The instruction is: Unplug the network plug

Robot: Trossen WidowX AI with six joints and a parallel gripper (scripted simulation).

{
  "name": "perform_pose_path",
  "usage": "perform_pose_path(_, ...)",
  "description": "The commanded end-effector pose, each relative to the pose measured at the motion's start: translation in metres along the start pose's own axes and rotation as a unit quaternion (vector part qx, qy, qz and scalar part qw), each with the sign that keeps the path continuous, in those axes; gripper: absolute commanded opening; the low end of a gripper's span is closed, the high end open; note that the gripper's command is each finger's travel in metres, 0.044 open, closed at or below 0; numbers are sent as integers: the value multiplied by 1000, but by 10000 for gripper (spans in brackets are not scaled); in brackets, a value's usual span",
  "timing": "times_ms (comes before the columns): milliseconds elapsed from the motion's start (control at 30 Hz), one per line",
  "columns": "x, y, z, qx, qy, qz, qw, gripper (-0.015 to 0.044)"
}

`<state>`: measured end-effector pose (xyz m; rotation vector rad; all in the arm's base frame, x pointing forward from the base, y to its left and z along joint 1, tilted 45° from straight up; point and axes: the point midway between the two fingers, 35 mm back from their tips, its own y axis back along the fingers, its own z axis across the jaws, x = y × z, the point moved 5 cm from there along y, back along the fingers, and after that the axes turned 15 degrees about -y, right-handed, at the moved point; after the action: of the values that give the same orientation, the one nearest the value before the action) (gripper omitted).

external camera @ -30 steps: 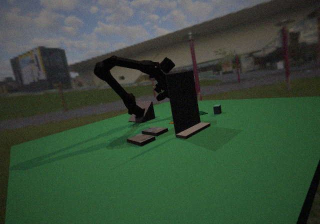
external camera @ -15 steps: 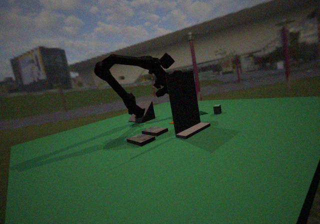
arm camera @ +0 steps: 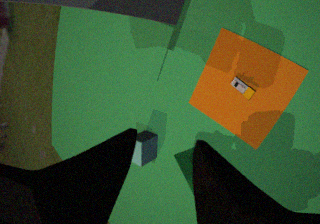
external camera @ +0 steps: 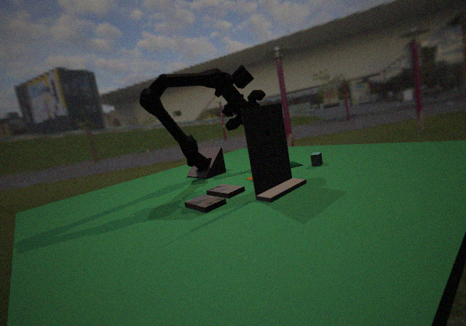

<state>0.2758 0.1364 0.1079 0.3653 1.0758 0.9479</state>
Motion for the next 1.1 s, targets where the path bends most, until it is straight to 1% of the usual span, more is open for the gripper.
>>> perform_pose_path(0,3,11,8,-1,-1,0,1000,156)
perform_pose_path(467,5,43,24,-3,-3,-1,1000,156)
perform_pose_path(833,5,43,24,-3,-3,-1,1000,440)
perform_pose_path(1067,5,43,24,-3,-3,-1,1000,440)
